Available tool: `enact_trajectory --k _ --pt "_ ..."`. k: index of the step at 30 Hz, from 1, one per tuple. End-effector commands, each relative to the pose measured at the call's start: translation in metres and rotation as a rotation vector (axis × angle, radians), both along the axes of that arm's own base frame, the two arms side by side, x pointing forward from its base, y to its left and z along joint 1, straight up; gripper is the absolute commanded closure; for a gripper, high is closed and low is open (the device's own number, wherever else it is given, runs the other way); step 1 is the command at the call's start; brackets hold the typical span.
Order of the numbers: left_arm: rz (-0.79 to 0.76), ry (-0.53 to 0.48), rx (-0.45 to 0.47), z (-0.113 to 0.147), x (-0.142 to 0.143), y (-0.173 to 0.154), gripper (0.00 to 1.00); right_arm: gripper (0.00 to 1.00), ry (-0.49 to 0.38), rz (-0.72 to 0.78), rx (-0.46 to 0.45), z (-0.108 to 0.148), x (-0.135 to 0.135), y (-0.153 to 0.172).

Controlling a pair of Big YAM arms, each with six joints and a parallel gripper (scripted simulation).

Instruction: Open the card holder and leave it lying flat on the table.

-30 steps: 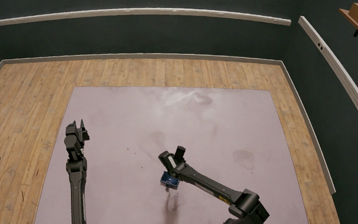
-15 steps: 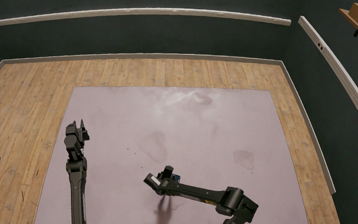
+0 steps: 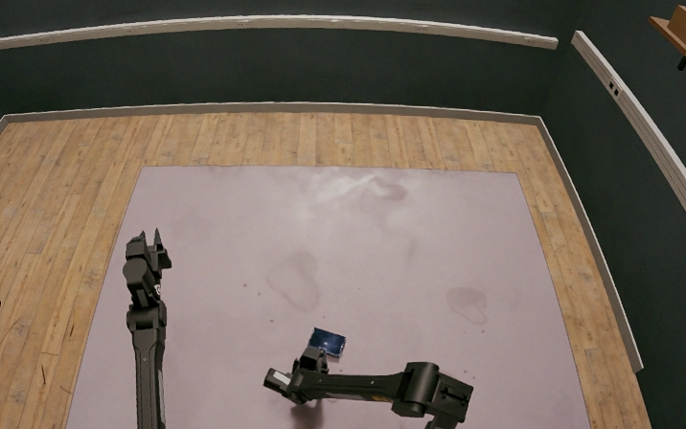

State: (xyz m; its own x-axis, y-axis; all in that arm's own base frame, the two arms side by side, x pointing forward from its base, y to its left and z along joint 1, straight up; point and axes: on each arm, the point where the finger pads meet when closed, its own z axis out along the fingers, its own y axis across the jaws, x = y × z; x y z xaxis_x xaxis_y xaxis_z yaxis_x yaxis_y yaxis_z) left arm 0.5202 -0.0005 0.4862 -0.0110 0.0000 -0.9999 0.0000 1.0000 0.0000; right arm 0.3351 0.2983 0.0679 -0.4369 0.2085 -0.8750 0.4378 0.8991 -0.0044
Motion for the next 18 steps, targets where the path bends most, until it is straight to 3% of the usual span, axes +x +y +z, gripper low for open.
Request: enact_trajectory --k 1,7,11,16,18 --pt "0.000 -0.039 0.000 0.022 -0.001 0.000 0.64 0.64 -0.045 -0.012 0.043 0.011 0.001 0.019" --pt "0.000 -0.039 0.000 0.022 -0.001 0.000 0.64 0.64 -0.049 0.009 -0.020 -0.005 -0.017 0.009" --pt "0.000 -0.039 0.000 0.022 -0.001 0.000 0.64 0.64 -0.075 -0.009 0.016 0.013 -0.007 0.011" --pt "0.000 -0.039 0.000 0.022 -0.001 0.000 0.64 0.64 -0.047 0.025 -0.023 -0.008 -0.019 0.011" --pt "0.000 -0.039 0.000 0.022 -0.001 0.000 0.64 0.64 -0.053 0.025 -0.009 -0.004 -0.017 0.017"
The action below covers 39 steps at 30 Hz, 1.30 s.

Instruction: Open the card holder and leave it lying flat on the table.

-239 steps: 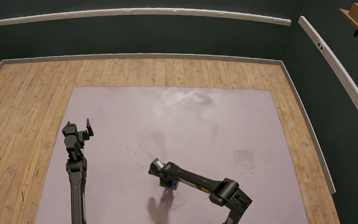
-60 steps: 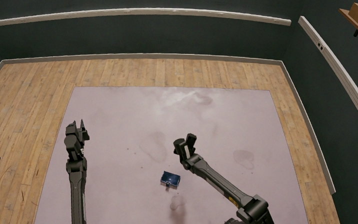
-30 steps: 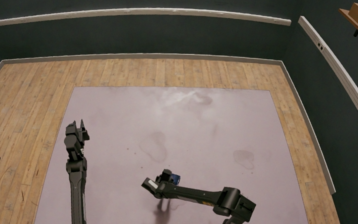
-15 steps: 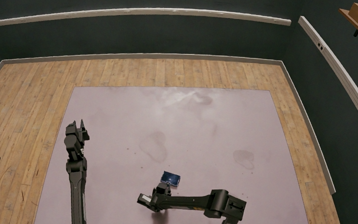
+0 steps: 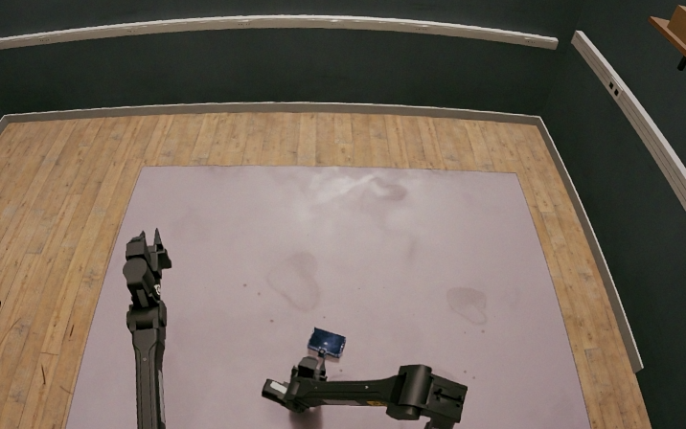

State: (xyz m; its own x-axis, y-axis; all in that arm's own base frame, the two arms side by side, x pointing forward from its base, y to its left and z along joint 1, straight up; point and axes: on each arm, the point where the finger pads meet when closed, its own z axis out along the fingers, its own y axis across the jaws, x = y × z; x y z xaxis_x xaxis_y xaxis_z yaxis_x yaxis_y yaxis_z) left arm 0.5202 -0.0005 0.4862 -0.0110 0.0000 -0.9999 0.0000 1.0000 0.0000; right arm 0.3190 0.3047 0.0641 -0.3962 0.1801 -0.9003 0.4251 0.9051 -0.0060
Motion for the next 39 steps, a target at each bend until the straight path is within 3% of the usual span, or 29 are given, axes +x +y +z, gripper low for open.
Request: enact_trajectory --k 1,26,31,32,39 --pt "0.000 -0.039 0.000 0.022 -0.001 0.000 0.64 0.64 0.008 0.004 -0.008 -0.005 0.006 -0.002" --pt "0.000 -0.039 0.000 0.022 -0.001 0.000 0.64 0.64 0.005 0.005 -0.004 -0.017 0.041 -0.016" --pt "0.000 -0.039 0.000 0.022 -0.001 0.000 0.64 0.64 -0.009 0.006 0.018 -0.010 0.049 -0.011" --pt "0.000 -0.039 0.000 0.022 -0.001 0.000 0.64 0.64 0.005 0.006 -0.004 -0.019 0.046 -0.019" --pt "0.000 -0.039 0.000 0.022 -0.001 0.000 0.64 0.64 0.001 0.002 0.001 -0.022 0.057 -0.024"
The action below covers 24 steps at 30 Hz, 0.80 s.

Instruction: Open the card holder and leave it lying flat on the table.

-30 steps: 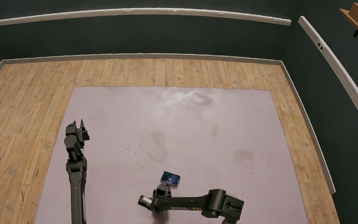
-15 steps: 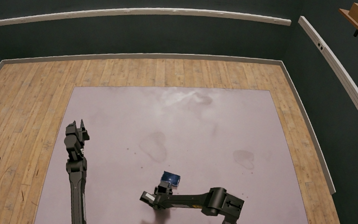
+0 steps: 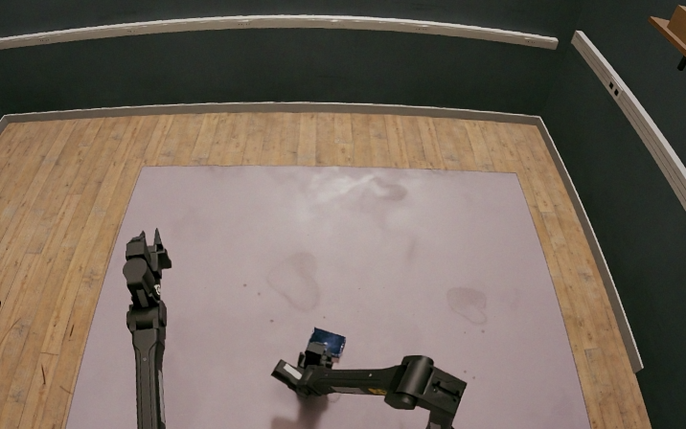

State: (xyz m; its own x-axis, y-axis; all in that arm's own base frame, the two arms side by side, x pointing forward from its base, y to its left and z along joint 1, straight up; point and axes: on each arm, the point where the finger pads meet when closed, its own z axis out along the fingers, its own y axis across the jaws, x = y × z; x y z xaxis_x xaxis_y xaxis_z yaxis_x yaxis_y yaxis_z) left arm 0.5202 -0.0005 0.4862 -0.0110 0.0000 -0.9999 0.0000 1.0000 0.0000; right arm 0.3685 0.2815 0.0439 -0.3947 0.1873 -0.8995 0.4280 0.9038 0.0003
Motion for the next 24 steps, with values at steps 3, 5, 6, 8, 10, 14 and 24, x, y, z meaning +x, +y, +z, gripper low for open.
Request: enact_trajectory --k 3,5,6,8,10,14,24 --pt "0.000 -0.039 0.000 0.022 -0.001 0.000 0.64 0.64 -0.039 0.015 0.054 0.022 0.010 0.023" --pt "0.000 -0.039 0.000 0.022 -0.001 0.000 0.64 0.64 -0.022 0.013 0.026 0.014 0.007 0.019" --pt "0.000 -0.039 0.000 0.022 -0.001 0.000 0.64 0.64 -0.022 0.016 0.023 0.012 0.006 0.017" --pt "0.000 -0.039 0.000 0.022 -0.001 0.000 0.64 0.64 -0.022 0.016 0.023 0.012 0.006 0.017" --pt "0.000 -0.039 0.000 0.022 -0.001 0.000 0.64 0.79 -0.025 -0.003 0.029 0.011 0.010 0.007" --pt "0.000 -0.039 0.000 0.022 -0.001 0.000 0.64 0.79 -0.021 0.003 0.023 0.010 0.008 0.008" --pt "0.000 -0.039 0.000 0.022 -0.001 0.000 0.64 0.79 -0.026 -0.002 0.037 0.029 0.017 0.012"
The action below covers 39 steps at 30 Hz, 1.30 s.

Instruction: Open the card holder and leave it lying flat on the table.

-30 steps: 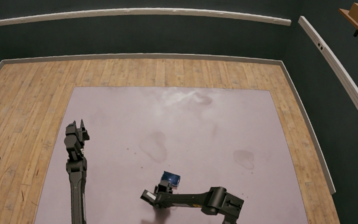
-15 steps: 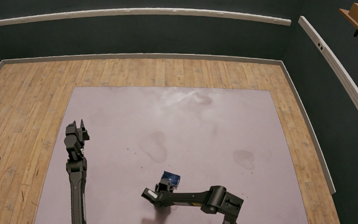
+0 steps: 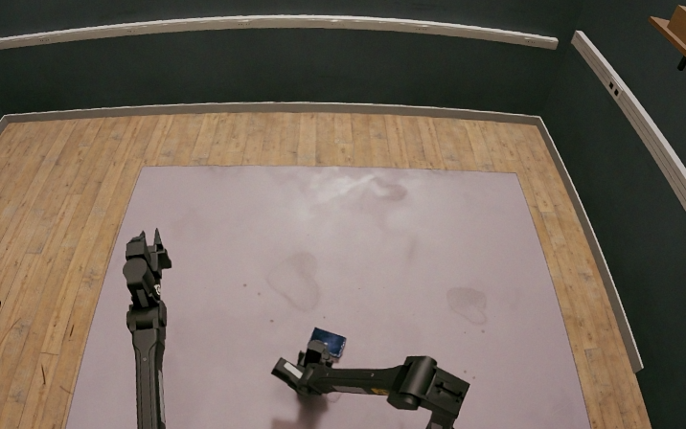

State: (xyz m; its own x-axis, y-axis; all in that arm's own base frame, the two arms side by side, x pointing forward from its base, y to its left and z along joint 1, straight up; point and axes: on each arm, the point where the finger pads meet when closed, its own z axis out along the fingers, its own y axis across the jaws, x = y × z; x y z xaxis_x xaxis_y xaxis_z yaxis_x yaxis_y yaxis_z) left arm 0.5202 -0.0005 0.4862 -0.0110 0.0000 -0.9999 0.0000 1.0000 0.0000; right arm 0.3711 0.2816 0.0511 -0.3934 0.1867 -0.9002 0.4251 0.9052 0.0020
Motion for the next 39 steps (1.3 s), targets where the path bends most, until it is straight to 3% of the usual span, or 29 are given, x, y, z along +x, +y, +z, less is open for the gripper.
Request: enact_trajectory --k 1,39 --pt "0.000 -0.039 0.000 0.022 -0.001 0.000 0.64 0.79 -0.024 -0.006 0.037 0.022 0.014 0.012" --pt "0.000 -0.039 0.000 0.022 -0.001 0.000 0.64 0.79 -0.047 -0.001 0.064 0.062 0.039 0.006"
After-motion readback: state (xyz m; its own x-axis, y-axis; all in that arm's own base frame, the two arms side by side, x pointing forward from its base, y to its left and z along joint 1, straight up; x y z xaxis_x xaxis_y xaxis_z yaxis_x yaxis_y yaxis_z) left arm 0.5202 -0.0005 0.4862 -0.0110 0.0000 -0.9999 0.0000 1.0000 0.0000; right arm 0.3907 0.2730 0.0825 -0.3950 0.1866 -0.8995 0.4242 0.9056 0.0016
